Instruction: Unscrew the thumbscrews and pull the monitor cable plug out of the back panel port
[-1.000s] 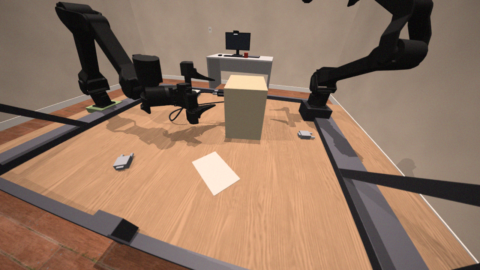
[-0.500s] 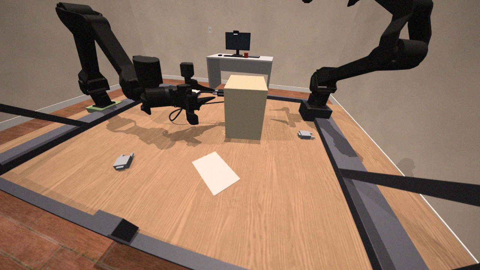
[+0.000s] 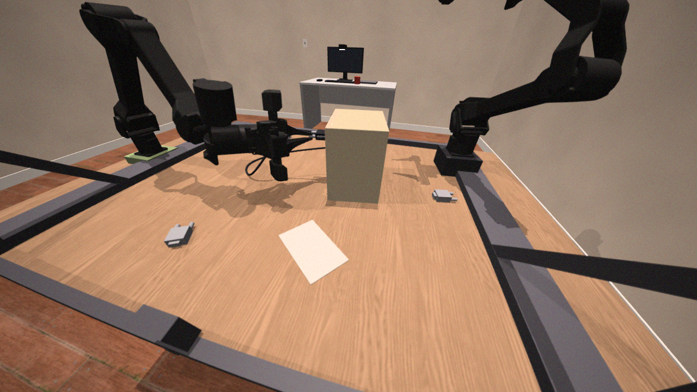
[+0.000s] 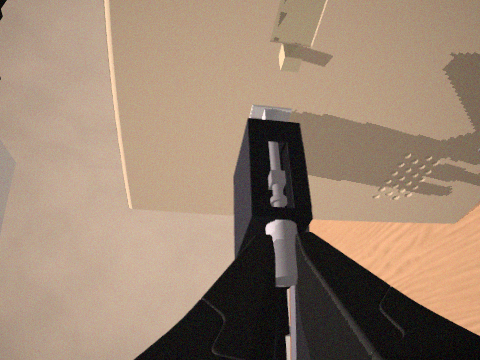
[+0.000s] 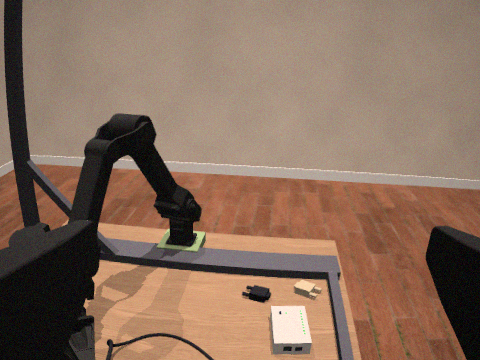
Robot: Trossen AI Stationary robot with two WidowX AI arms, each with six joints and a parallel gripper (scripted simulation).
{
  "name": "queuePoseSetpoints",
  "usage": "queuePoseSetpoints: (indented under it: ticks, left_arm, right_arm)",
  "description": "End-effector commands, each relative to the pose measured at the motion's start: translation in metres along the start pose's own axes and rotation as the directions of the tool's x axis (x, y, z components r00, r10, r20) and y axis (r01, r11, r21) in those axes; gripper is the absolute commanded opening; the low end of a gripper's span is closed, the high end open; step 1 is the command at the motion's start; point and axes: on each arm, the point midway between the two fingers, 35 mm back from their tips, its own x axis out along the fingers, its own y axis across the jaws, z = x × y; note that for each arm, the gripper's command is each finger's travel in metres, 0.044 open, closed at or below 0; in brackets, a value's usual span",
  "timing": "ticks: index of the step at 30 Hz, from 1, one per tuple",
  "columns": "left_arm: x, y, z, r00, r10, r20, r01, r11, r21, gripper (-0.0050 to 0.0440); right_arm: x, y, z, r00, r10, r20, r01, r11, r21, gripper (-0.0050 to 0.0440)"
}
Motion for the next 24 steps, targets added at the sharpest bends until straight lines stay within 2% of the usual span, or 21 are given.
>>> queuePoseSetpoints:
  ticks: [1,18,24]
  left_arm:
    - [-0.0008,0.0126,0.0027,1.0,-0.007,0.003,0.007,0.999,-0.05,0.0]
    - [-0.0004,0.0163,0.0027,0.995,-0.103,0.016,0.104,0.977,-0.187,0.0]
    - [-0.0004,0.0166,0.0026,0.994,-0.109,0.017,0.11,0.974,-0.196,0.0]
  right_arm:
    - [-0.0003,0.0012,0.0027,1.0,0.002,0.001,-0.002,1.0,-0.005,0.044]
    - [-0.0003,0.0012,0.0027,1.0,0.002,0.001,-0.002,1.0,-0.005,0.044]
    - [-0.0003,0.0012,0.0027,1.0,0.002,0.001,-0.002,1.0,-0.005,0.044]
